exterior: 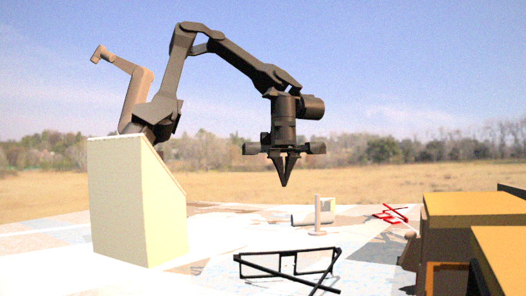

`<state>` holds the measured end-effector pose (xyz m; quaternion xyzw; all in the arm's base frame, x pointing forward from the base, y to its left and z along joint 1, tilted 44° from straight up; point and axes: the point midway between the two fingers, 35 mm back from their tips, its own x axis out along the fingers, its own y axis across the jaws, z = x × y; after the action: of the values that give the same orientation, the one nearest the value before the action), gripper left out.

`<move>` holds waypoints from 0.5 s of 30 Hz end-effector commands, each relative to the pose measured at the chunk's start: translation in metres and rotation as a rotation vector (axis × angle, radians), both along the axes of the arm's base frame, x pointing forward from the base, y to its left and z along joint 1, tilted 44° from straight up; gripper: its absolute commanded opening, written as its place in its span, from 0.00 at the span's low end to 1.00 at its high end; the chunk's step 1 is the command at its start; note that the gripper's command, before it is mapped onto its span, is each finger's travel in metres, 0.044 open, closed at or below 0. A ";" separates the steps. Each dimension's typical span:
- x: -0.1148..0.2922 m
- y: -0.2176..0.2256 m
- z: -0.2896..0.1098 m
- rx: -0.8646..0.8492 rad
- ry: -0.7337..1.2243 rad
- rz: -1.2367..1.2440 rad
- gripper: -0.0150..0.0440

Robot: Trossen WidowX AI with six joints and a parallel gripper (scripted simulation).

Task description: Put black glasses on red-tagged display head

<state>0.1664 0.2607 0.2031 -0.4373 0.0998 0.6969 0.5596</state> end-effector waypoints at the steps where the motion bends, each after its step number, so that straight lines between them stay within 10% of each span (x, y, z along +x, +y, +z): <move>1: -0.021 -0.029 0.015 0.009 -0.007 0.003 0.25; 9: -0.032 -0.042 0.019 0.008 -0.006 0.003 0.25; 15: -0.027 -0.037 0.020 0.012 -0.012 0.000 0.52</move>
<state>0.1386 0.2230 0.2225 -0.4380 0.0937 0.6951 0.5623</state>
